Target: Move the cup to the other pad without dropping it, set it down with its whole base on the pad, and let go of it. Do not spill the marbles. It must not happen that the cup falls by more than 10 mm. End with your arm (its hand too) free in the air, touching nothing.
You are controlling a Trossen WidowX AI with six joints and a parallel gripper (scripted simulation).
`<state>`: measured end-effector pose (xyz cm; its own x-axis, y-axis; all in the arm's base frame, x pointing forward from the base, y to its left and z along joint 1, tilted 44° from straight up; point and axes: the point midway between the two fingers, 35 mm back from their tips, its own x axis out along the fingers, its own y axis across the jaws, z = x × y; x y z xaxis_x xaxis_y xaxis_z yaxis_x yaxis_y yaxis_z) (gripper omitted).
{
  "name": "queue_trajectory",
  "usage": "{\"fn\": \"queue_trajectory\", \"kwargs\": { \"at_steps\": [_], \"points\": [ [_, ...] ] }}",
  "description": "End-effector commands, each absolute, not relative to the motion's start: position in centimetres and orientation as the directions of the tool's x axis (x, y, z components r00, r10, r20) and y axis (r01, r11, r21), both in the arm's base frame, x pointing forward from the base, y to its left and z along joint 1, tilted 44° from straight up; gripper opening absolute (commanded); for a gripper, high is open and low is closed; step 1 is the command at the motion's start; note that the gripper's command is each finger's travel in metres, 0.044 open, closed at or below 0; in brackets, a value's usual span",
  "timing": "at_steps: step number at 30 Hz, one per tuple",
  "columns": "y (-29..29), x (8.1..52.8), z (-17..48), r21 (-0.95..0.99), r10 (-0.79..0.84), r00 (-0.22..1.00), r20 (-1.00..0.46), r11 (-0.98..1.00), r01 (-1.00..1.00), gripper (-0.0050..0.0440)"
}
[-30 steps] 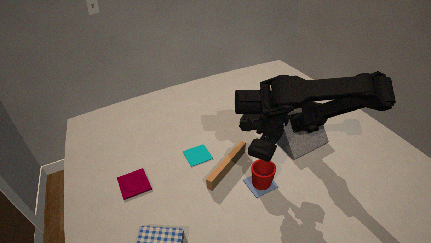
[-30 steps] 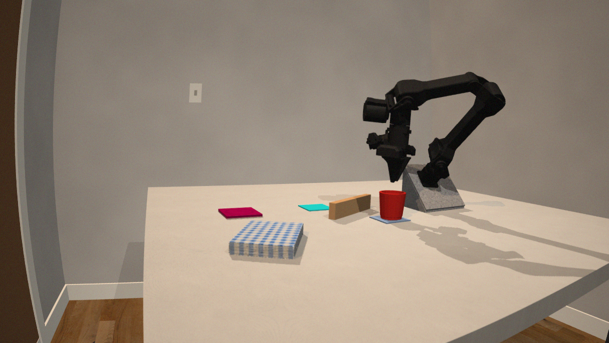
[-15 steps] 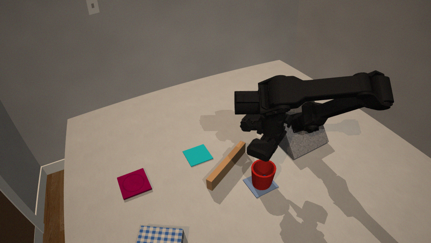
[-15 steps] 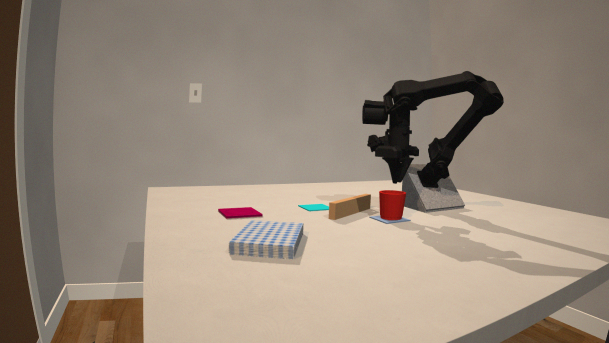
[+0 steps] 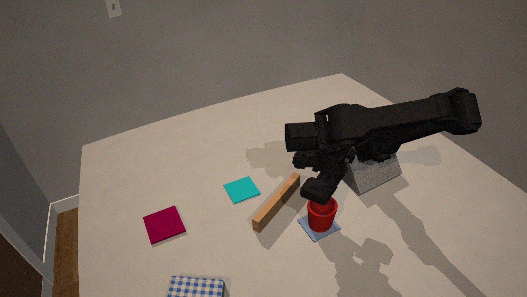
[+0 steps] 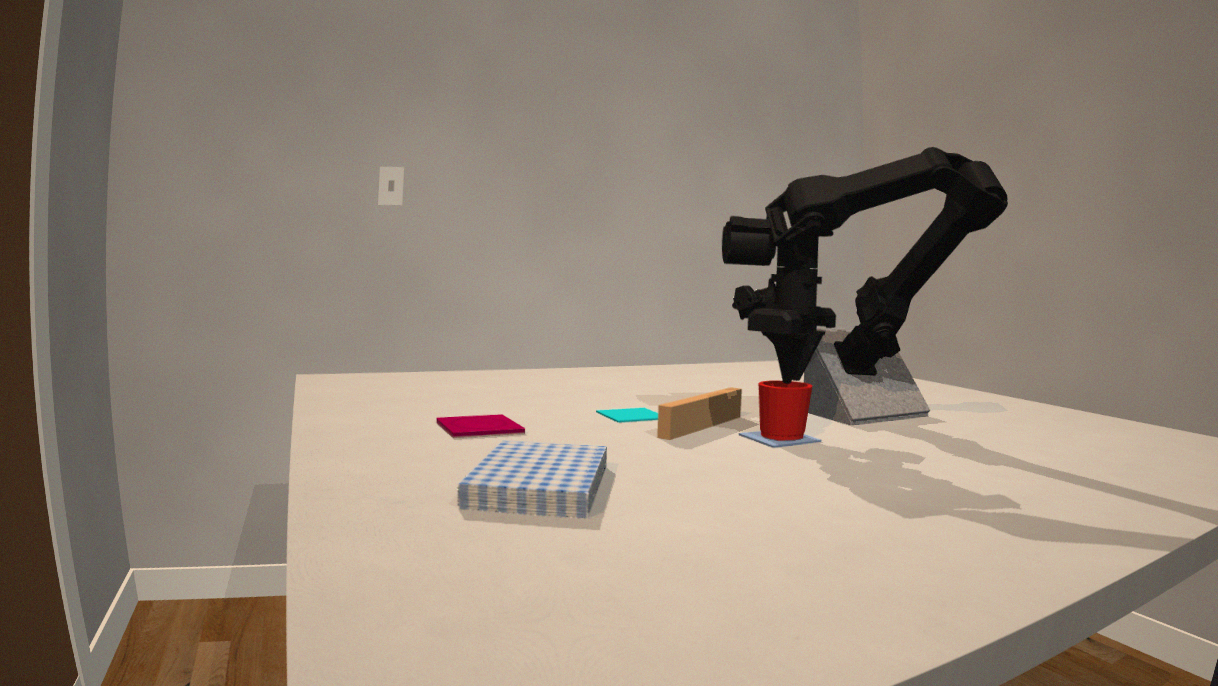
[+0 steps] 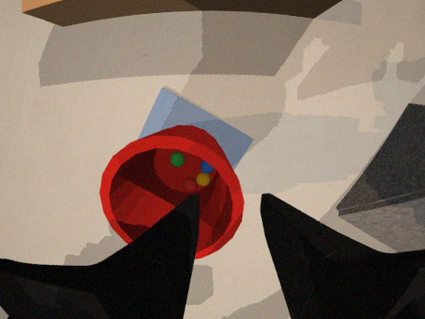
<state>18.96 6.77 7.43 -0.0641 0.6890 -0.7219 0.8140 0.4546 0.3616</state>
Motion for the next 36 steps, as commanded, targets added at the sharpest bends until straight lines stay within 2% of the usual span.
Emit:
{"fn": "queue_trajectory", "kwargs": {
  "at_steps": [1,28,30,36],
  "points": [
    [7.0,19.0,7.3,0.367,0.691,-0.057,-0.721,0.45,0.814,0.0148],
    [9.5,18.6,5.0,0.37,0.696,-0.058,-0.716,0.448,0.814,0.0148],
    [9.3,18.7,5.2,0.373,0.693,-0.056,-0.719,0.453,0.81,0.01],
    [9.3,18.7,5.2,0.373,0.693,-0.056,-0.719,0.453,0.81,0.0073]
  ]
}}
